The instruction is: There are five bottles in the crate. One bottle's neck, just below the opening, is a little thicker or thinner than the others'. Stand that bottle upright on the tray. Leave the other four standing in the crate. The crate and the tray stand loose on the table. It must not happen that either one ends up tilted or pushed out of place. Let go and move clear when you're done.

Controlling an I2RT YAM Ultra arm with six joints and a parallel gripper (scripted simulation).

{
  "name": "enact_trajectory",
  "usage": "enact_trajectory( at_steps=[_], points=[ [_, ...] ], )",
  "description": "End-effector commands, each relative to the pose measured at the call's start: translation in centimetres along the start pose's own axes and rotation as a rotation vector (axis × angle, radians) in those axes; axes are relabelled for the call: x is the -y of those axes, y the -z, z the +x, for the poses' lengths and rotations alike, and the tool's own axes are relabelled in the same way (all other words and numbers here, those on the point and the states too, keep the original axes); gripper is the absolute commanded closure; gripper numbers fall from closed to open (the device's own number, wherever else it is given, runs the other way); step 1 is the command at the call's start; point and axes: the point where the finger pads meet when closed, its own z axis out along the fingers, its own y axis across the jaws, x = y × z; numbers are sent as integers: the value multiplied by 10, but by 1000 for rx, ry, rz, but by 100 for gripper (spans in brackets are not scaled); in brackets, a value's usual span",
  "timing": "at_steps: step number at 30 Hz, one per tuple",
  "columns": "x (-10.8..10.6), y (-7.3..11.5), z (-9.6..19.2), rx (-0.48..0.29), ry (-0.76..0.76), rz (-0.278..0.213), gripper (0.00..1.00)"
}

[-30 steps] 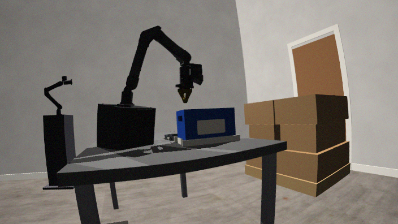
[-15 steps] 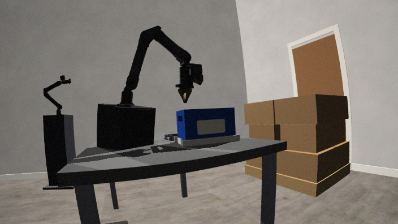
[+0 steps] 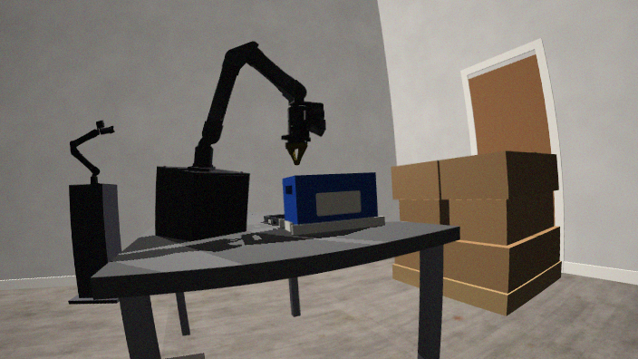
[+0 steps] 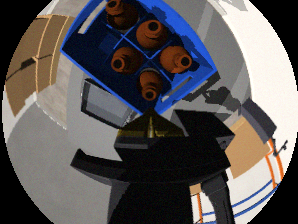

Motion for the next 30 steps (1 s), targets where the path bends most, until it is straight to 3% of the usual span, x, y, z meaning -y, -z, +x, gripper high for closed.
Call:
enact_trajectory(
  at_steps=[1, 30],
  points=[
    [-11, 21, -9, 45, 1, -41, 100],
    [-3, 15, 1, 30, 4, -24, 100]
  ],
)
